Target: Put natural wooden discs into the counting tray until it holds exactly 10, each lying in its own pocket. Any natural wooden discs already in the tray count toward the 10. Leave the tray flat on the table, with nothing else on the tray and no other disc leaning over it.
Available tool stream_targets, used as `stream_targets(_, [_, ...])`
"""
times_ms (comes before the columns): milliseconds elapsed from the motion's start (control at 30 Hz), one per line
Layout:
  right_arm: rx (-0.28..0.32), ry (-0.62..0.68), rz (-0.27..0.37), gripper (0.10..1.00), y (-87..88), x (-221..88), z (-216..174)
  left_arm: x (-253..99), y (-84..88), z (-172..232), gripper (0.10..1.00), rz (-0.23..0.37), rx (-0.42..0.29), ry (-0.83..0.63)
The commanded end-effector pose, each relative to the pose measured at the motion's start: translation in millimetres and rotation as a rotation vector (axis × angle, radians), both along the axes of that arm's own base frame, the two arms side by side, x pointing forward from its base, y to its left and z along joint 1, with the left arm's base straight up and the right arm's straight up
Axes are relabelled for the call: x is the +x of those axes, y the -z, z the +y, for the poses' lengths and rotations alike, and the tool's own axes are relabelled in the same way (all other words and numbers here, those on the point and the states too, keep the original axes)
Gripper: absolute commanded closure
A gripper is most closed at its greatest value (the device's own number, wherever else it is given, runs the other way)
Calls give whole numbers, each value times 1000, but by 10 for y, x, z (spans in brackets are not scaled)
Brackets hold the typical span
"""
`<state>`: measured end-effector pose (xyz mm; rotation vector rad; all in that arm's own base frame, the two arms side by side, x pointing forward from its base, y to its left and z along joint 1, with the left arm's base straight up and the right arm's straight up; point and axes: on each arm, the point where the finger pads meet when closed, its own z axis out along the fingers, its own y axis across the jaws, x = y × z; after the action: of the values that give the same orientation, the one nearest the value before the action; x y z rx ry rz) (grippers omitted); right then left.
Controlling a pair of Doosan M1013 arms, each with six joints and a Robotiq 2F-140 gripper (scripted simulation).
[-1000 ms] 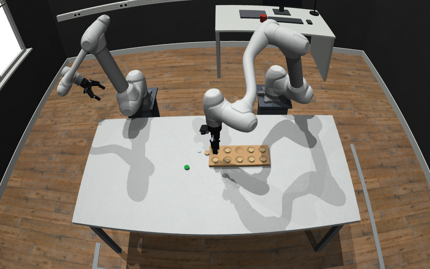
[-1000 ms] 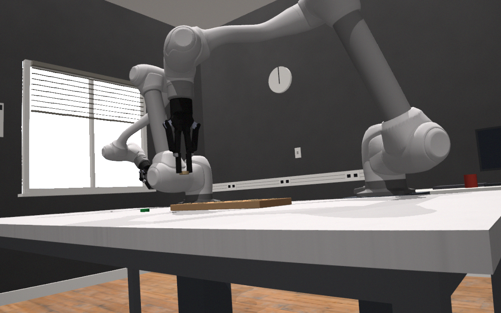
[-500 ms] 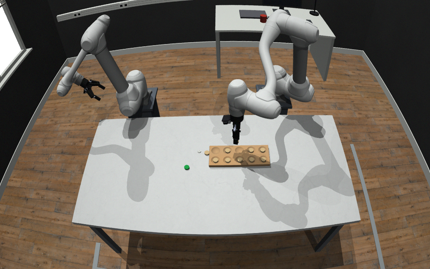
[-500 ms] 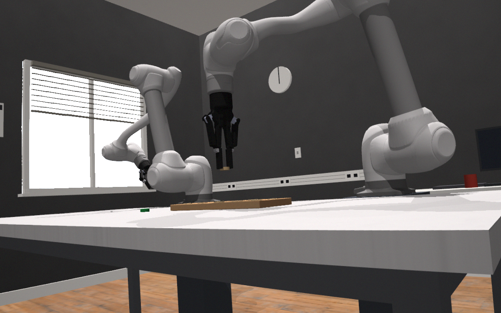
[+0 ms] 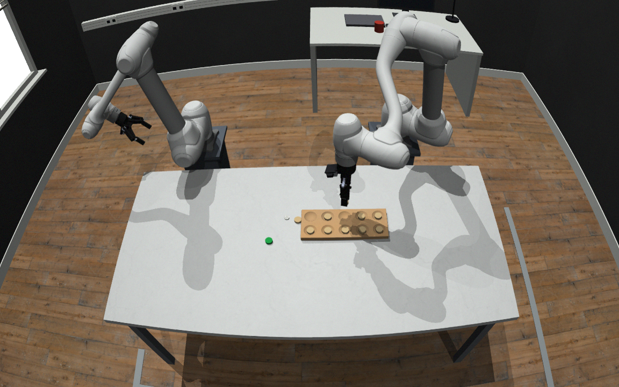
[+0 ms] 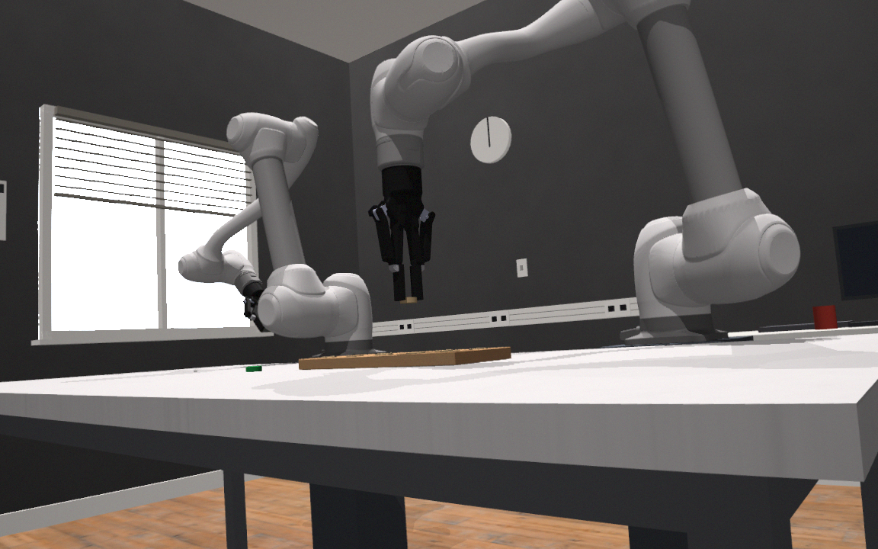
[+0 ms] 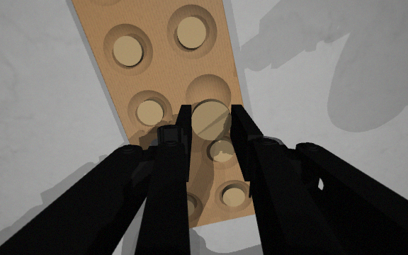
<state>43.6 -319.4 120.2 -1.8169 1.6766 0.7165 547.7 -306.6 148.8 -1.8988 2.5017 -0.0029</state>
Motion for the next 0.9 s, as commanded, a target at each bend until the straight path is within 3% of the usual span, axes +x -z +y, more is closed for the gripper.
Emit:
stream_targets(0, [-10,3,7,98,-7,-22,-4,-17,266,18,999,3,1,1])
stream_targets(133, [-10,3,7,98,-7,-22,-4,-21,674,21,999,3,1,1])
stream_targets(200, [-10,3,7,98,-7,-22,-4,-24,776,23,999,3,1,1])
stream_targets(433, [-10,3,7,98,-7,-22,-4,-12,775,15,999,-1,-1,1])
stream_targets(867, [-10,3,7,98,-7,-22,-4,-13,946,15,999,2,1,1])
